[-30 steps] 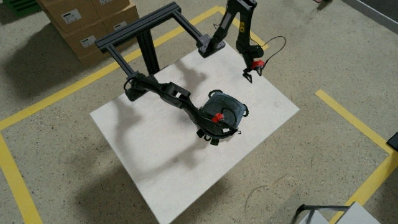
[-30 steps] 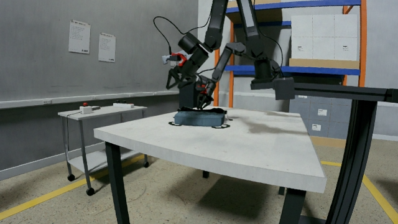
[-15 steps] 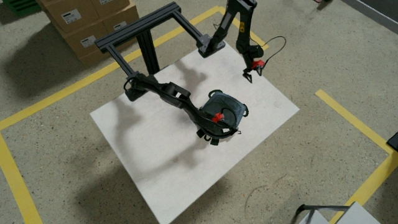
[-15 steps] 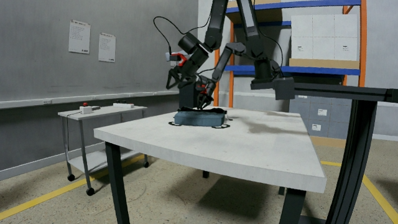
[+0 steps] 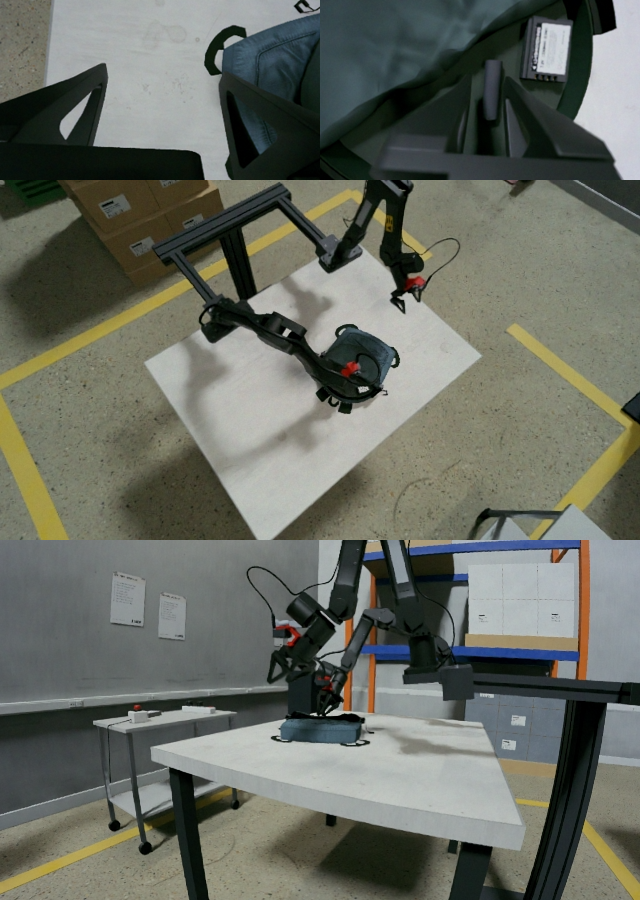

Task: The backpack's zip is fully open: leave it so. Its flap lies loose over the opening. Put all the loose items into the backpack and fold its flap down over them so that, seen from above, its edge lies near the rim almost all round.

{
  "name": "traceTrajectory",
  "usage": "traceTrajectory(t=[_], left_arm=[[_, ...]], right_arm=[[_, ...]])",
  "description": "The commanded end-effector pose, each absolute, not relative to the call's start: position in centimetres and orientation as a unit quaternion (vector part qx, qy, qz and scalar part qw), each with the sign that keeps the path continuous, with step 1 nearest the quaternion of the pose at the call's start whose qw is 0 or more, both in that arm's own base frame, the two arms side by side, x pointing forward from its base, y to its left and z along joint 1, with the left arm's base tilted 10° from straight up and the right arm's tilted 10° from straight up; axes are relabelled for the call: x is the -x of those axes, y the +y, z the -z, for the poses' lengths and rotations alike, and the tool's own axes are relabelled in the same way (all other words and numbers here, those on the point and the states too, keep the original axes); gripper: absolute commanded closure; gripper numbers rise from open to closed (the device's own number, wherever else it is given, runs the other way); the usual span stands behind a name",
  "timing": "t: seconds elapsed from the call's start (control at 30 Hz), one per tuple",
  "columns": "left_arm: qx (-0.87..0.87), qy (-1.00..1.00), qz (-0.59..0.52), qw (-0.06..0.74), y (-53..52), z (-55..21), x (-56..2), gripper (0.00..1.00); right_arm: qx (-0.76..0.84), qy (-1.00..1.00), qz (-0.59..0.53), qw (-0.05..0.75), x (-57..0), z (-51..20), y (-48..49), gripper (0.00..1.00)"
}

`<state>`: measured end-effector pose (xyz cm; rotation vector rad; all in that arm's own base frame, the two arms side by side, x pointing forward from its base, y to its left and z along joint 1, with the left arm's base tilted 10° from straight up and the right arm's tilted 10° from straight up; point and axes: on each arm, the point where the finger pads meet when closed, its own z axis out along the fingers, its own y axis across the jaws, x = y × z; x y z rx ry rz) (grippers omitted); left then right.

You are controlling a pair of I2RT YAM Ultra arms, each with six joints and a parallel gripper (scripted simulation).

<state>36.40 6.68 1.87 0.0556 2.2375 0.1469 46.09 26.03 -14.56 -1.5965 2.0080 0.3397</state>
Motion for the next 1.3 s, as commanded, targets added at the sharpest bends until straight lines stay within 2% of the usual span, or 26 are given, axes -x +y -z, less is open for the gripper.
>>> traceTrajectory(t=[0.0,0.33,0.4,1.27], left_arm=[[-0.025,0.895,-0.060,0.440,6.6,-2.3,-36.7,0.10],[-0.025,0.895,-0.060,0.440,6.6,-2.3,-36.7,0.10],[-0.025,0.895,-0.060,0.440,6.6,-2.3,-36.7,0.10],[-0.025,0.895,-0.060,0.440,6.6,-2.3,-36.7,0.10]], right_arm=[[0.599,0.736,-0.131,0.287,-46.8,13.5,27.7,0.72],[0.599,0.738,-0.134,0.280,-45.4,12.3,26.9,0.72],[0.599,0.732,-0.129,0.297,-46.5,11.5,27.4,0.72],[0.599,0.732,-0.129,0.298,-46.6,11.4,27.4,0.72]])
